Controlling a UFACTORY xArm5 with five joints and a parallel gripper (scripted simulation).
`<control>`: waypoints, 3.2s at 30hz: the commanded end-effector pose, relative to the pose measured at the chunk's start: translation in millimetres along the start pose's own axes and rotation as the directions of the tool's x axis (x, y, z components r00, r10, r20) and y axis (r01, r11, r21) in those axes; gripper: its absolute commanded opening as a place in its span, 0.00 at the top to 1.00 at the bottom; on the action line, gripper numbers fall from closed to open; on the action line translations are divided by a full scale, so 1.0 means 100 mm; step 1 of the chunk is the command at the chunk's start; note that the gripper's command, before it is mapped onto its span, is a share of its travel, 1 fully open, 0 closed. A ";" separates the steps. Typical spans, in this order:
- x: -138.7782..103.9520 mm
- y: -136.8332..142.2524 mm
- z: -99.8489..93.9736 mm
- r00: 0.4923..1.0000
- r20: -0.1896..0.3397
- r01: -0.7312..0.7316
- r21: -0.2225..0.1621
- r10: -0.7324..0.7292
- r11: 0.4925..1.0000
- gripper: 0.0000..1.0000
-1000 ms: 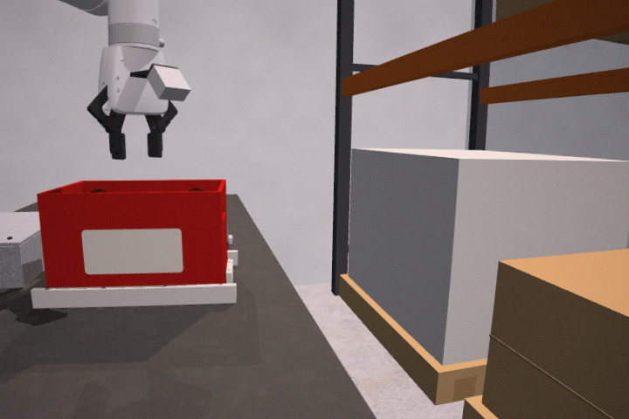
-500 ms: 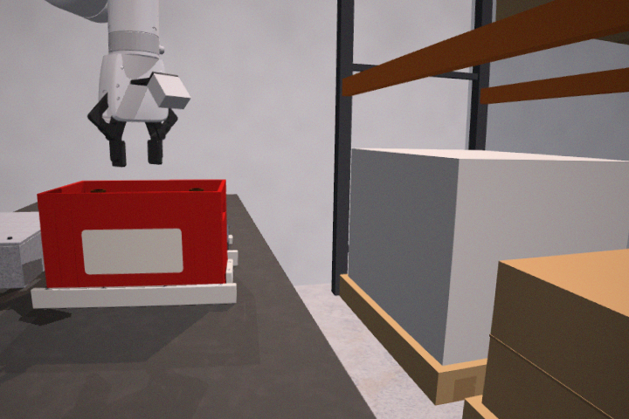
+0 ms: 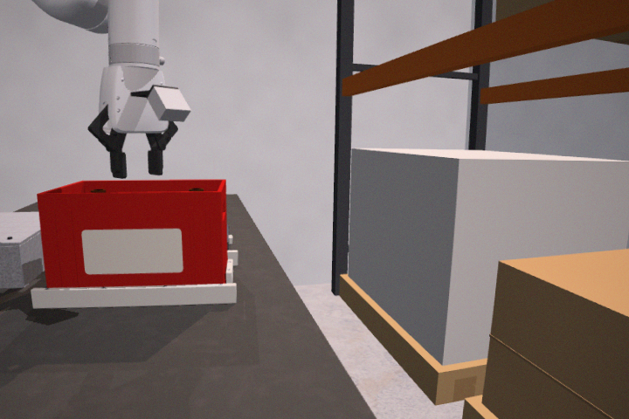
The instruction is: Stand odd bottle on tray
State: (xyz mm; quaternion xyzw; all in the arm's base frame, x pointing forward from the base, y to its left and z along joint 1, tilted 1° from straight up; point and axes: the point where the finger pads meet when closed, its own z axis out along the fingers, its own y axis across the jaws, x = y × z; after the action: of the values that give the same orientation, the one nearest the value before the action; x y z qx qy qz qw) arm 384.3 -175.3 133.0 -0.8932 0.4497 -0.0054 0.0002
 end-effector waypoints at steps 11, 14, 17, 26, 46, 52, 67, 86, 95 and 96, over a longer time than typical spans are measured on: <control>0.01 -0.01 0.11 1.000 -0.003 0.000 0.002 0.000 1.000 0.35; 0.01 -0.01 0.11 1.000 -0.003 0.000 0.002 0.000 1.000 0.35; 0.01 -0.01 0.12 1.000 -0.003 0.000 0.002 0.000 1.000 0.35; 0.01 -0.01 0.12 1.000 -0.003 0.000 0.002 0.000 1.000 0.35; 0.01 -0.01 0.12 1.000 -0.003 0.000 0.002 0.000 1.000 0.35; 0.01 -0.01 0.12 1.000 -0.003 0.000 0.002 0.000 1.000 0.35; 0.01 -0.01 0.12 1.000 -0.003 0.000 0.002 0.000 1.000 0.35; 0.01 -0.01 0.12 1.000 -0.003 0.000 0.002 0.000 1.000 0.35; 0.01 -0.01 0.12 1.000 -0.003 0.000 0.002 0.000 1.000 0.35; 0.01 -0.01 0.12 1.000 -0.003 0.000 0.002 0.000 1.000 0.35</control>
State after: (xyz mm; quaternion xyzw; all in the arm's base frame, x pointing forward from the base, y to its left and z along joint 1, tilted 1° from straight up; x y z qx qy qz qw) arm 384.6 -175.4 119.9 -0.8932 0.4497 -0.0055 0.0002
